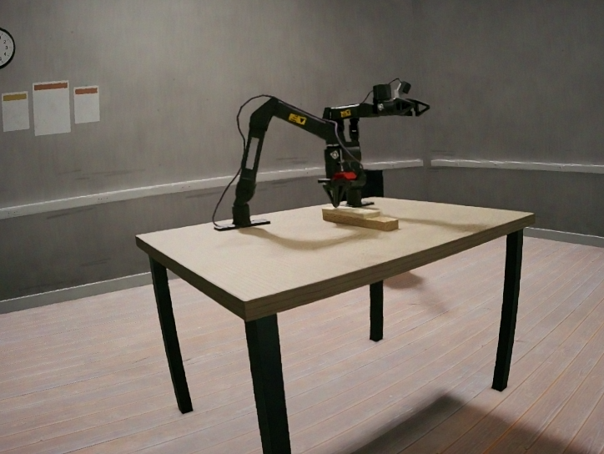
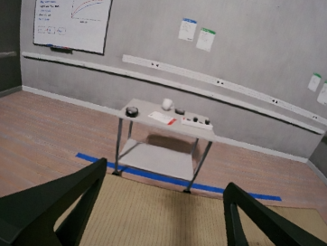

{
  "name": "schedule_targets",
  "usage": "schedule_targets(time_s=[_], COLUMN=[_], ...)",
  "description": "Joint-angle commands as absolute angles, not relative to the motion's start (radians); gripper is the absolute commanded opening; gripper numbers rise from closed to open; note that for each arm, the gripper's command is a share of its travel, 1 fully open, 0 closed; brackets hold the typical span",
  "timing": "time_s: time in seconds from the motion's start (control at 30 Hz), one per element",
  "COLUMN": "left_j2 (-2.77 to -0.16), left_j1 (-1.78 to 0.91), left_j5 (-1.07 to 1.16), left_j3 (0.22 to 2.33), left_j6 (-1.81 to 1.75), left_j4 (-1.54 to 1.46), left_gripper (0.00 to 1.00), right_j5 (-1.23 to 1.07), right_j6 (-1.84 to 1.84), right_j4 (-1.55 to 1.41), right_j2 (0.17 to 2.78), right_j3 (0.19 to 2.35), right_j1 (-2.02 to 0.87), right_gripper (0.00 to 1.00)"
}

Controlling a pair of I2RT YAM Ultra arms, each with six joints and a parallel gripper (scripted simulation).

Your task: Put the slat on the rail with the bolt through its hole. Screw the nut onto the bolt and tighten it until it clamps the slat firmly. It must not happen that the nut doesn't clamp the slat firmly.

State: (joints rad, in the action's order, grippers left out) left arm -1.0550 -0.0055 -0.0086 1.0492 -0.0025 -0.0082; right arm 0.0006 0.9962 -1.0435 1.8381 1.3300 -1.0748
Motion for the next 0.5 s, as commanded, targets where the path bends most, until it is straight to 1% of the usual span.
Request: schedule_targets(time_s=[0.0,0.47], left_j2=[-1.045,-1.045], left_j1=[0.0,0.0], left_j5=[0.0,0.0], left_j3=[1.052,1.052], left_j6=[0.0,0.0], left_j4=[0.005,0.005], left_gripper=[1.0,1.0], right_j5=[-0.002,-0.002], right_j6=[1.091,1.328], right_j4=[-1.014,-1.015], right_j2=[1.849,1.849], right_j3=[1.303,1.303], right_j1=[-1.074,-1.074], right_gripper=[0.12,0.12])
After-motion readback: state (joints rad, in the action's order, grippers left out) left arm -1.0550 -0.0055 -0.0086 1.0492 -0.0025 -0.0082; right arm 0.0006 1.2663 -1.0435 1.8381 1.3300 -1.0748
